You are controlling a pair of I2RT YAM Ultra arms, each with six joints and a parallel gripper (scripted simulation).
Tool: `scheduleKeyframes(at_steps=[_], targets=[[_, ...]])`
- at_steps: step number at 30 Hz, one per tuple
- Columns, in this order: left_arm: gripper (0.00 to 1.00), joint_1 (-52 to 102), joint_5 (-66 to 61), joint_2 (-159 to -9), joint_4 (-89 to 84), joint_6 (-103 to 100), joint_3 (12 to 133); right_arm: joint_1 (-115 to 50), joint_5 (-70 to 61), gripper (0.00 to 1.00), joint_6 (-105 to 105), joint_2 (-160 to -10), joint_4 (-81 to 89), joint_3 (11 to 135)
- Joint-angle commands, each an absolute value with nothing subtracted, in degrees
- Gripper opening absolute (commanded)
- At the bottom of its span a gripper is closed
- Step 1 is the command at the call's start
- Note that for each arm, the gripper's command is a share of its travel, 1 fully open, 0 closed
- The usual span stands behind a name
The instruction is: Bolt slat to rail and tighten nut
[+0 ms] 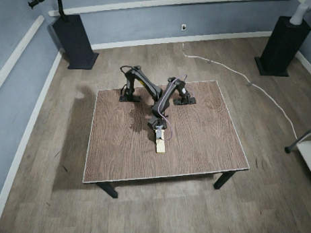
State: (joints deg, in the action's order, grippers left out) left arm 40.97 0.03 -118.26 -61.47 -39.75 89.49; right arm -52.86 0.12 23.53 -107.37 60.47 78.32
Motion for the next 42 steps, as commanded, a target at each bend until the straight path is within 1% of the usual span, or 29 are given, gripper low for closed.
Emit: scheduleKeyframes(at_steps=[1, 15, 17, 18, 32, 42], targets=[[0.72, 41.0, 0.0, -117.8, -61.4, -39.7, 89.7, -53.2, 0.7, 0.34, 9.3, -106.9, 61.3, 79.3], [0.72, 41.0, 0.0, -117.8, -61.4, -39.7, 89.7, -53.2, 0.8, 0.34, -26.5, -106.8, 61.5, 79.5], [0.72, 41.0, 0.0, -117.8, -61.4, -39.7, 89.7, -53.2, 0.8, 0.34, -26.5, -106.8, 61.5, 79.5], [0.72, 41.0, 0.0, -117.8, -61.4, -39.7, 89.7, -53.2, 0.8, 0.34, -33.0, -106.8, 61.5, 79.5], [0.72, 41.0, 0.0, -117.8, -61.4, -39.7, 89.7, -53.2, 0.7, 0.34, -68.8, -106.8, 61.9, 79.8], [0.72, 41.0, 0.0, -117.8, -61.4, -39.7, 89.7, -52.8, 0.0, 0.34, -71.8, -107.1, 62.3, 80.2]])
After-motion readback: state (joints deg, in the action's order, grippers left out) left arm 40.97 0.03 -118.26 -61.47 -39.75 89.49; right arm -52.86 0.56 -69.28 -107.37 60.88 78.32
